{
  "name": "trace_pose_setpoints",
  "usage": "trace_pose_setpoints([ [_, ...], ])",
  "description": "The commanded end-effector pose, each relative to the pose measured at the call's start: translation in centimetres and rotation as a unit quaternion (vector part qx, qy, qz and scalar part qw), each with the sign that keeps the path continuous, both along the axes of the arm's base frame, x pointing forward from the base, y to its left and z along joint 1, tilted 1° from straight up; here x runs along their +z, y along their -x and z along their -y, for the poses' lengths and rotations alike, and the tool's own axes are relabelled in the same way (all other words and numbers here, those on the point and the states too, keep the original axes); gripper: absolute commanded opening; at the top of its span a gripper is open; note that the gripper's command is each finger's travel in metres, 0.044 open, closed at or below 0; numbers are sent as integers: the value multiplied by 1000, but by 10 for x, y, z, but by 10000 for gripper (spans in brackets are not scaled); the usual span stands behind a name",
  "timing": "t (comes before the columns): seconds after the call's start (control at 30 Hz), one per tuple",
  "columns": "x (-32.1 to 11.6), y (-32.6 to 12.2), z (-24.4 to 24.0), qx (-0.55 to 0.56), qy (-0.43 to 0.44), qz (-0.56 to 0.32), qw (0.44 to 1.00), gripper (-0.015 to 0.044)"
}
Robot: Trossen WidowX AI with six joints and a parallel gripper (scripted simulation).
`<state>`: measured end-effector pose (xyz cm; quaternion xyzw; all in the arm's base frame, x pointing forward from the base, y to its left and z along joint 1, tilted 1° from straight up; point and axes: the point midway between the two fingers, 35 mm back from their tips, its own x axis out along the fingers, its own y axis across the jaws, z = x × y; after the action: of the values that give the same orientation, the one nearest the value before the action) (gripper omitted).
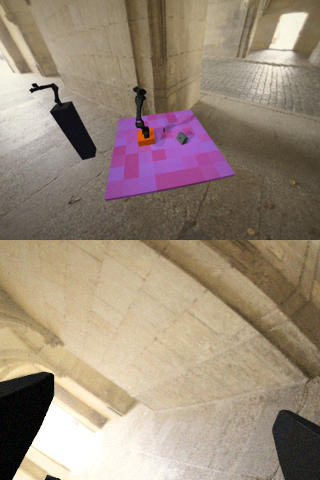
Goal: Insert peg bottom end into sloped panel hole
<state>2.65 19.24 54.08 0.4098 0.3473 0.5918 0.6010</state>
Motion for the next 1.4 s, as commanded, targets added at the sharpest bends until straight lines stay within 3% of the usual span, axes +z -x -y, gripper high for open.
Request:
trace_pose_setpoints([
  [0.0,-22,-22,-23,-29,41,-13,999,440],
  [0.53,-119,-117,-73,-150,190,-72,968,440],
  [1.37,-288,-235,-55,-282,397,-196,851,440],
])
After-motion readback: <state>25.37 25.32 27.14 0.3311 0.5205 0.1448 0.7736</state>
